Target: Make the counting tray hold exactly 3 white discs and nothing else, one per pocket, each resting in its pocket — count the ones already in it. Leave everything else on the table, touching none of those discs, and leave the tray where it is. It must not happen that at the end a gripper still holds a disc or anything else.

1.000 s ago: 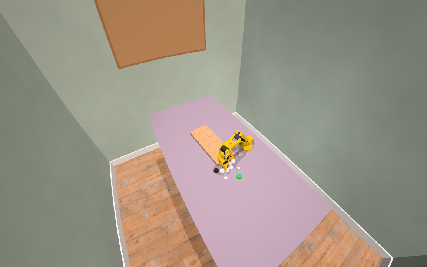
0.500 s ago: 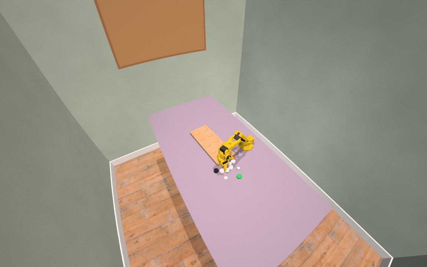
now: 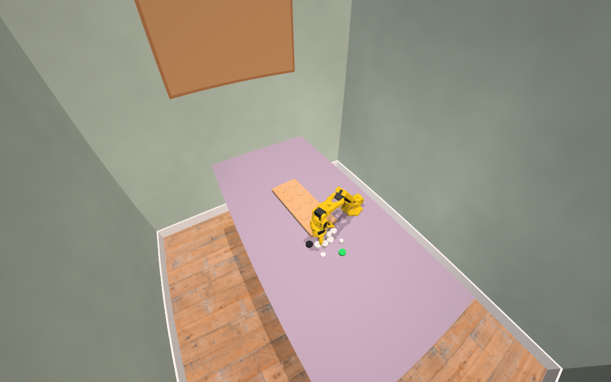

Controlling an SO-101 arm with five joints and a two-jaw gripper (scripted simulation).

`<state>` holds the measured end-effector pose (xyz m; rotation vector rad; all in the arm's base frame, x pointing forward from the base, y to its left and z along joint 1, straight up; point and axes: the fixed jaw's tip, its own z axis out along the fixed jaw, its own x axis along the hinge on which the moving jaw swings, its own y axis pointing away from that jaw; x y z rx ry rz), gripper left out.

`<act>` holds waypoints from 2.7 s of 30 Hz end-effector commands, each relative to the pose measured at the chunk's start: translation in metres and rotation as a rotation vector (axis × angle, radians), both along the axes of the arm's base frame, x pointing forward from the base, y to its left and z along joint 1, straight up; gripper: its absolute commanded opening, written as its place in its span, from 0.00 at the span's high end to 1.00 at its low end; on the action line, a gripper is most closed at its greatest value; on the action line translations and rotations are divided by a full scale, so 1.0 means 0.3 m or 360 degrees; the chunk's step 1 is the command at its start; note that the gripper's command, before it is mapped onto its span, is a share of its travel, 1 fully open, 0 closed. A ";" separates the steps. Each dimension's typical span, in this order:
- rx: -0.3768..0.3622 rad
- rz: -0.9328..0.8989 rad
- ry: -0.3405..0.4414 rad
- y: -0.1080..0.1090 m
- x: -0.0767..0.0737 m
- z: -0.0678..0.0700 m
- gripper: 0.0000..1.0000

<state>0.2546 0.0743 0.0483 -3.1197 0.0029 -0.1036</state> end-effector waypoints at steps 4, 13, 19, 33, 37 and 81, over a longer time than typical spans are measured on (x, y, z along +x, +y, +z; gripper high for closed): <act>0.0042 -0.0014 -0.0121 0.006 0.028 0.059 0.73; 0.0040 -0.0014 -0.0115 0.005 0.026 0.059 0.73; 0.0040 -0.0014 -0.0115 0.005 0.026 0.059 0.73; 0.0037 -0.0014 -0.0107 0.004 0.022 0.058 0.73; 0.0036 -0.0014 -0.0103 0.003 0.021 0.056 0.73; -0.0044 -0.0011 0.0144 -0.013 -0.030 -0.076 0.73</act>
